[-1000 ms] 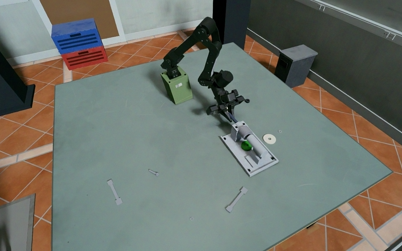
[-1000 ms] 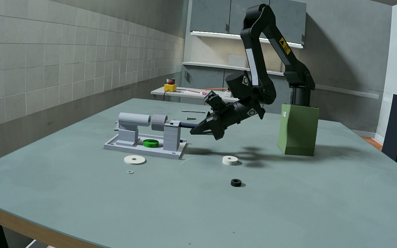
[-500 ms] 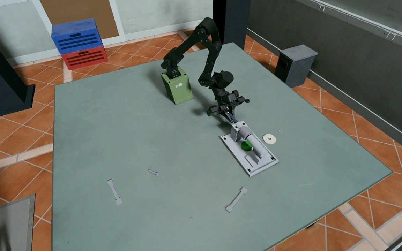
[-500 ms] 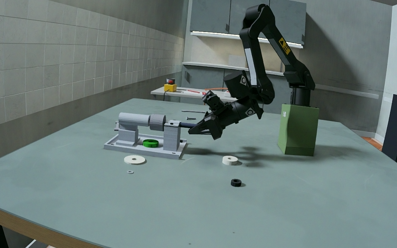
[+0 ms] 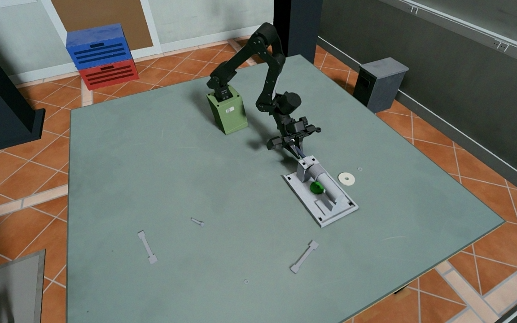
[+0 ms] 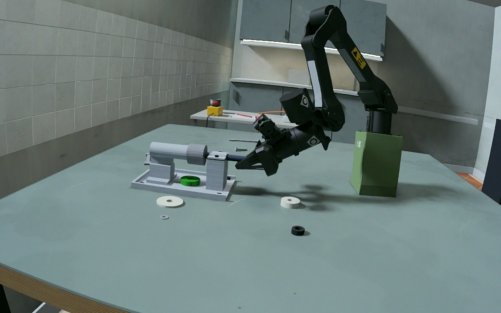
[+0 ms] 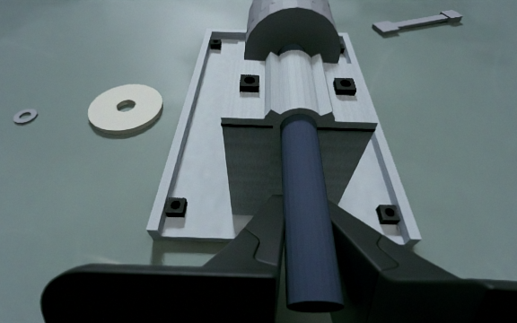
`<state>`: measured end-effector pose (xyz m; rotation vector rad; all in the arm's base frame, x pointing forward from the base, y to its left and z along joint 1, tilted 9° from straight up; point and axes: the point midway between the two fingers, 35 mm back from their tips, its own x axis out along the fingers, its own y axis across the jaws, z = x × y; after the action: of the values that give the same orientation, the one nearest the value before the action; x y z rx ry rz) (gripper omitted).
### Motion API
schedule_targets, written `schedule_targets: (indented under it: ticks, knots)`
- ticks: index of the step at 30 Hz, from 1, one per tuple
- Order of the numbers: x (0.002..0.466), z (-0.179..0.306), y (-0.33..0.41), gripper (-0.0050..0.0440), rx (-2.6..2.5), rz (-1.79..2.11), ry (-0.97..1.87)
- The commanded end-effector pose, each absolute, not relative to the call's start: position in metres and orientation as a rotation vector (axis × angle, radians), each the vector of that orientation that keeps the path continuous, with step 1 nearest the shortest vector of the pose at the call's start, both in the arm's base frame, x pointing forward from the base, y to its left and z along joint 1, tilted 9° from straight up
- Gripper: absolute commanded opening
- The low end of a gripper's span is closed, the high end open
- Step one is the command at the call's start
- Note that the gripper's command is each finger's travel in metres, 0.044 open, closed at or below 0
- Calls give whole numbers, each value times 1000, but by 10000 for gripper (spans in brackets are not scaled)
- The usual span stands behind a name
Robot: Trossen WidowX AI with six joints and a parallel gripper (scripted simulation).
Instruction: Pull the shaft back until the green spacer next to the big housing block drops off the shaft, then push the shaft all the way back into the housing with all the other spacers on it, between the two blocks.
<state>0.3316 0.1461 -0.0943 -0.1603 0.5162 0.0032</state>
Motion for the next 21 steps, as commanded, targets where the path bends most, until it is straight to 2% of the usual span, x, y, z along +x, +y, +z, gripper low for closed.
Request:
schedule_targets:
  ticks: [1, 21]
  knots:
    - [342, -81, 151, -50, -141, 3, 482]
    - [349, -81, 151, -50, -142, 2, 481]
